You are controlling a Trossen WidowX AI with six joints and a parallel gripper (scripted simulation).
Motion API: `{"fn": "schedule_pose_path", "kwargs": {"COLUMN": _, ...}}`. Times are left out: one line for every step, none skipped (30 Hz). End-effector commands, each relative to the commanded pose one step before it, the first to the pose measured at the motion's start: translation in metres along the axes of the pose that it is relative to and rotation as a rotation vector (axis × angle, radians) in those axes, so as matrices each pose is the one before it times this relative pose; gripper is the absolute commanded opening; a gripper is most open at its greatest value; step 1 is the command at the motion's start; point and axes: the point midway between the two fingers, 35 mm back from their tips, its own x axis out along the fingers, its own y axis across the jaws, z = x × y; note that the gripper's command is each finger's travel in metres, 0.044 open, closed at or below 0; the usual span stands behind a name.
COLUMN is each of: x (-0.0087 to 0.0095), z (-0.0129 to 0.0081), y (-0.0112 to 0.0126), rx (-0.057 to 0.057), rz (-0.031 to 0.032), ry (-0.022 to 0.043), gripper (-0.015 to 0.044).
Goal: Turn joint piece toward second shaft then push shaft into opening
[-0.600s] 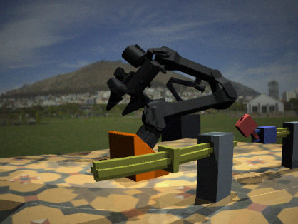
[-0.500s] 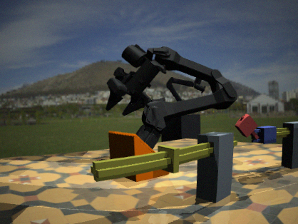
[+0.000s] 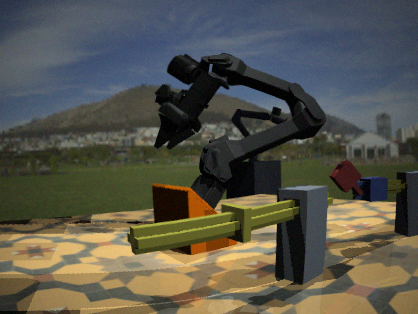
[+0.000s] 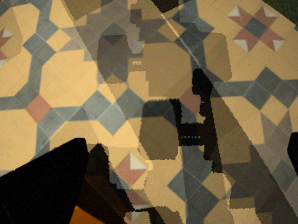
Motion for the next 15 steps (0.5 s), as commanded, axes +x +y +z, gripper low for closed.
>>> {"fn": "schedule_pose_path", "kwargs": {"x": -0.00676, "z": 0.00673, "y": -0.00142, "rx": -0.1321, "rz": 0.03893, "ry": 0.02864, "gripper": 0.044}}
{"fn": "schedule_pose_path", "kwargs": {"x": -0.00141, "z": 0.00114, "y": -0.00034, "rx": -0.0328, "rz": 0.00888, "ry": 0.00567, "gripper": 0.044}}
{"fn": "schedule_pose_path", "kwargs": {"x": -0.00141, "z": 0.00113, "y": -0.00036, "rx": -0.0328, "rz": 0.00909, "ry": 0.00536, "gripper": 0.044}}
{"fn": "schedule_pose_path", "kwargs": {"x": -0.0014, "z": 0.00112, "y": -0.00039, "rx": -0.0327, "rz": 0.00928, "ry": 0.00503, "gripper": 0.044}}
{"fn": "schedule_pose_path", "kwargs": {"x": -0.0014, "z": 0.00111, "y": -0.00042, "rx": -0.0327, "rz": 0.00947, "ry": 0.00471, "gripper": 0.044}}
{"fn": "schedule_pose_path", "kwargs": {"x": -0.00139, "z": 0.00111, "y": -0.00044, "rx": -0.0326, "rz": 0.00964, "ry": 0.00437, "gripper": 0.044}}
{"fn": "schedule_pose_path", "kwargs": {"x": -0.00139, "z": 0.0011, "y": -0.00047, "rx": -0.0325, "rz": 0.0098, "ry": 0.00403, "gripper": 0.044}}
{"fn": "schedule_pose_path", "kwargs": {"x": -0.00138, "z": 0.00109, "y": -0.00049, "rx": -0.0325, "rz": 0.00995, "ry": 0.00368, "gripper": 0.044}}
{"fn": "schedule_pose_path", "kwargs": {"x": -0.00138, "z": 0.00108, "y": -0.00052, "rx": -0.0324, "rz": 0.01009, "ry": 0.00333, "gripper": 0.044}}
{"fn": "schedule_pose_path", "kwargs": {"x": -0.00137, "z": 0.00106, "y": -0.00055, "rx": -0.0324, "rz": 0.01021, "ry": 0.00297, "gripper": 0.044}}
{"fn": "schedule_pose_path", "kwargs": {"x": -0.00137, "z": 0.00105, "y": -0.00057, "rx": -0.0323, "rz": 0.01032, "ry": 0.0026, "gripper": 0.044}}
{"fn": "schedule_pose_path", "kwargs": {"x": -0.00136, "z": 0.00104, "y": -0.0006, "rx": -0.0323, "rz": 0.01042, "ry": 0.00223, "gripper": 0.044}}
{"fn": "schedule_pose_path", "kwargs": {"x": -0.00136, "z": 0.00103, "y": -0.00062, "rx": -0.0322, "rz": 0.0105, "ry": 0.00186, "gripper": 0.044}}
{"fn": "schedule_pose_path", "kwargs": {"x": -0.00135, "z": 0.00101, "y": -0.00065, "rx": -0.0322, "rz": 0.01057, "ry": 0.00148, "gripper": 0.044}}
{"fn": "schedule_pose_path", "kwargs": {"x": -0.00134, "z": 0.001, "y": -0.00067, "rx": -0.0321, "rz": 0.01062, "ry": 0.0011, "gripper": 0.044}}
